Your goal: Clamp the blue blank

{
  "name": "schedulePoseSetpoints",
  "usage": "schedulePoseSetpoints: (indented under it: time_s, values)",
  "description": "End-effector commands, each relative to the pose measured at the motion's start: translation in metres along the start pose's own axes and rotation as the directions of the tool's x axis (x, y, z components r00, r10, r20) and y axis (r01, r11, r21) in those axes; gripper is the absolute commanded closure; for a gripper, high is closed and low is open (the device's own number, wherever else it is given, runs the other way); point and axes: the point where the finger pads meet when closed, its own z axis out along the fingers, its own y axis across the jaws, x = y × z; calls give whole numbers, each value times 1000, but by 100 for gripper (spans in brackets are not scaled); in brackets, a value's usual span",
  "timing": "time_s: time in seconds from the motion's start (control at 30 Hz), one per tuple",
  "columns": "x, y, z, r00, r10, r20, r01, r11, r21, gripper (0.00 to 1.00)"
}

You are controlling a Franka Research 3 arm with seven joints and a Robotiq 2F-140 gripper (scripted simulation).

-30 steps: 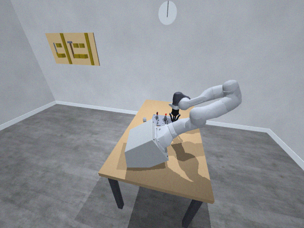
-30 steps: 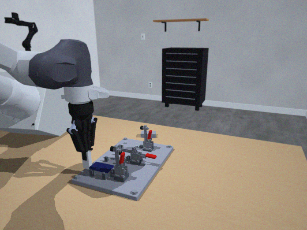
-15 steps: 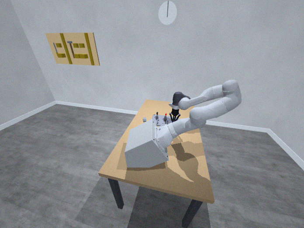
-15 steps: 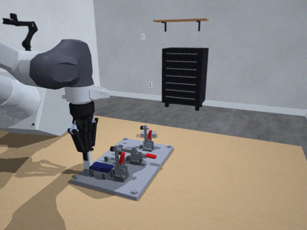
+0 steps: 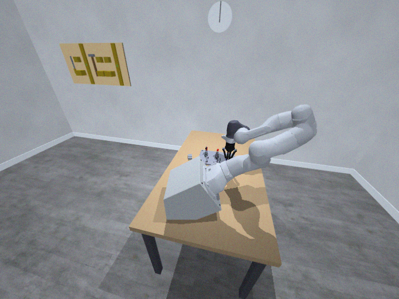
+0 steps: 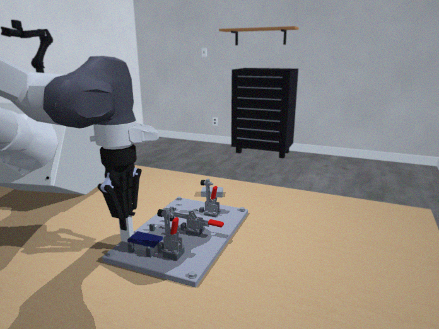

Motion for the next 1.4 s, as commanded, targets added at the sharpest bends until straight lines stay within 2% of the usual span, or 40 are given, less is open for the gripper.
schedulePoseSetpoints:
  time_s: [0.0, 1.37]
  values:
    - [1, -1, 1, 1000, -4, 4, 4, 1000, 4, 100]
    - [6, -1, 1, 1000, -4, 4, 4, 1000, 4, 100]
